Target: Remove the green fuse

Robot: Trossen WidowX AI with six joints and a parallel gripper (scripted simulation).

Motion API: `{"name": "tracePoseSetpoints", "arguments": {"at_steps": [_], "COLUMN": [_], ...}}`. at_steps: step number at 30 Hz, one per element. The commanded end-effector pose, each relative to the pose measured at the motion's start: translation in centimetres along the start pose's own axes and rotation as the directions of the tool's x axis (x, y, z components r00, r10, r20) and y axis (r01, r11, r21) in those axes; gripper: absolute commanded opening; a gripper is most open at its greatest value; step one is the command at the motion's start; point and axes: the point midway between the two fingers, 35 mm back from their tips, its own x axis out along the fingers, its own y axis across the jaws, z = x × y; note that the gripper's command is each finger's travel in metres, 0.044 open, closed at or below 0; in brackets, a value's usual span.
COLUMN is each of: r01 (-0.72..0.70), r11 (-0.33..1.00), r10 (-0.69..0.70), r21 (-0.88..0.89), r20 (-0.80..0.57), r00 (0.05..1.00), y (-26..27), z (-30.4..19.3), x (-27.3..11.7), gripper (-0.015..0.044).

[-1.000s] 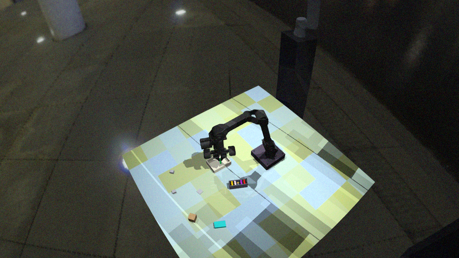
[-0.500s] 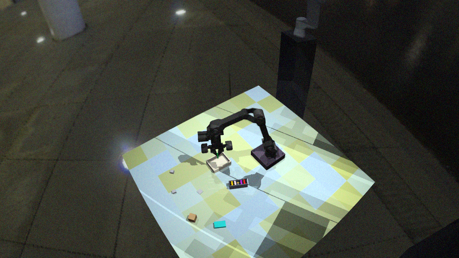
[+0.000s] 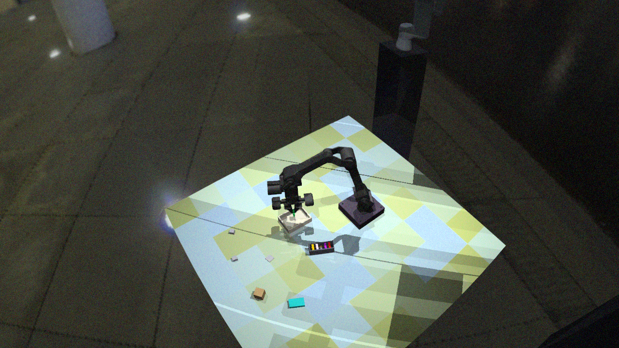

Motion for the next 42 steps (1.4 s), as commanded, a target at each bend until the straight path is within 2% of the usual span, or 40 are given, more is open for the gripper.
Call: {"name": "tracePoseSetpoints", "arguments": {"at_steps": [1, 7, 20, 24, 42], "r01": [0.007, 0.007, 0.003, 0.007, 0.004], "r11": [1.000, 1.000, 1.000, 1.000, 1.000], "r10": [-0.007, -0.007, -0.003, -0.007, -0.004], "r21": [-0.003, -0.003, 0.000, -0.003, 0.000], "r20": [0.003, 0.003, 0.000, 0.003, 0.000], "r00": [1.000, 1.000, 1.000, 1.000, 1.000], "y": [-0.1, -0.1, -0.1, -0.1, -0.1], "z": [0.1, 0.1, 0.0, 0.0, 0.0], "x": [0.8, 1.3, 0.7, -2.7, -2.7], "gripper": [0.0000, 0.0000, 0.0330, 0.0330, 0.0330]}}
